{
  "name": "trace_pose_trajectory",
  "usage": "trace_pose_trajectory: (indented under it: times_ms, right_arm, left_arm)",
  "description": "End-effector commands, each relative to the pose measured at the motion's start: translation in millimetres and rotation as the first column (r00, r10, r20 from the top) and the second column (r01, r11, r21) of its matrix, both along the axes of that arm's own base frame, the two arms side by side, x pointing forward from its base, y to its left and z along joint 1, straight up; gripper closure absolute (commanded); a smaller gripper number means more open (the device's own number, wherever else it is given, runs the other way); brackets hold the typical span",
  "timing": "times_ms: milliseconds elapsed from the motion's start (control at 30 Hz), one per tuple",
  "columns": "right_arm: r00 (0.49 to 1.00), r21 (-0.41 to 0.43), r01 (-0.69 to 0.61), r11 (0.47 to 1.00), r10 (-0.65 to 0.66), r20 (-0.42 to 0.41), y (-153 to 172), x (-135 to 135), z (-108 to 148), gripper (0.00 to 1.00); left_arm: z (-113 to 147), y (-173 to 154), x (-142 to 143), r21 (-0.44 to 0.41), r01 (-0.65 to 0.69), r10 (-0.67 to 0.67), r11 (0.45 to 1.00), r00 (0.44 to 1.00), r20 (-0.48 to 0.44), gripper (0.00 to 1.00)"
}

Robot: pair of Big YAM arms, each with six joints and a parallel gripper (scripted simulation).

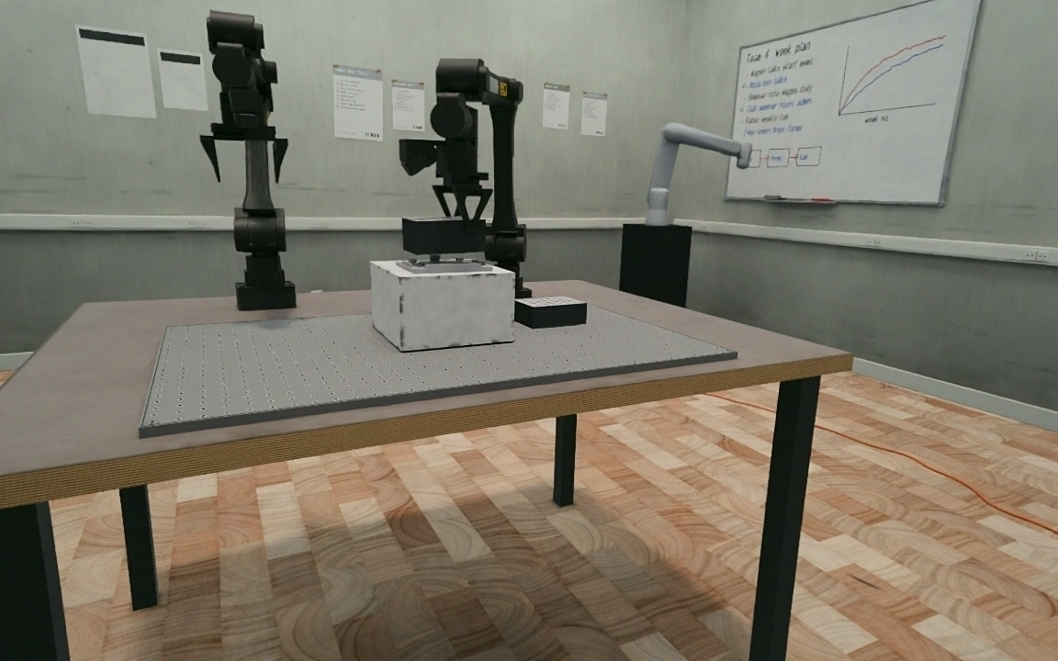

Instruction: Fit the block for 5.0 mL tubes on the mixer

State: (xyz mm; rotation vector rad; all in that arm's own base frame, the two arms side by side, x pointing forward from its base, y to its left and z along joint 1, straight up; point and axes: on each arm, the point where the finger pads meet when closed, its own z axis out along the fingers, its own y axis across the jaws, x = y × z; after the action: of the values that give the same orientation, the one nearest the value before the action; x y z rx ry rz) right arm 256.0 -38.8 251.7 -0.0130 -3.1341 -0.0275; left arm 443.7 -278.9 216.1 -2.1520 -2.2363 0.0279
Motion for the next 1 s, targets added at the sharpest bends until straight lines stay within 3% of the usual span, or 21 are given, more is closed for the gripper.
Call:
trace_pose_trajectory:
  times_ms: [0, 300, 733, 967]
  right_arm:
    - [1.000, -0.004, -0.004, 1.000, 0.004, 0.012, 3, 0, 4, 0.00]
    - [1.000, -0.003, -0.004, 1.000, 0.004, 0.005, 3, -2, 2, 0.00]
    - [0.999, -0.010, -0.004, 1.000, 0.004, 0.049, 2, 8, 18, 0.00]
    - [0.999, -0.011, -0.004, 1.000, 0.005, 0.054, 2, 9, 20, 0.00]
  left_arm:
    - [53, -9, 25, -0.067, -0.010, 0.016, 0.998, 0.995, 0.101, 1.00]
    - [60, -8, 24, -0.074, -0.008, 0.016, 0.997, 0.994, 0.112, 1.00]
    - [71, -7, 21, -0.086, -0.005, 0.016, 0.996, 0.991, 0.131, 1.00]
    - [62, -8, 23, -0.077, -0.005, 0.014, 0.997, 0.993, 0.117, 1.00]
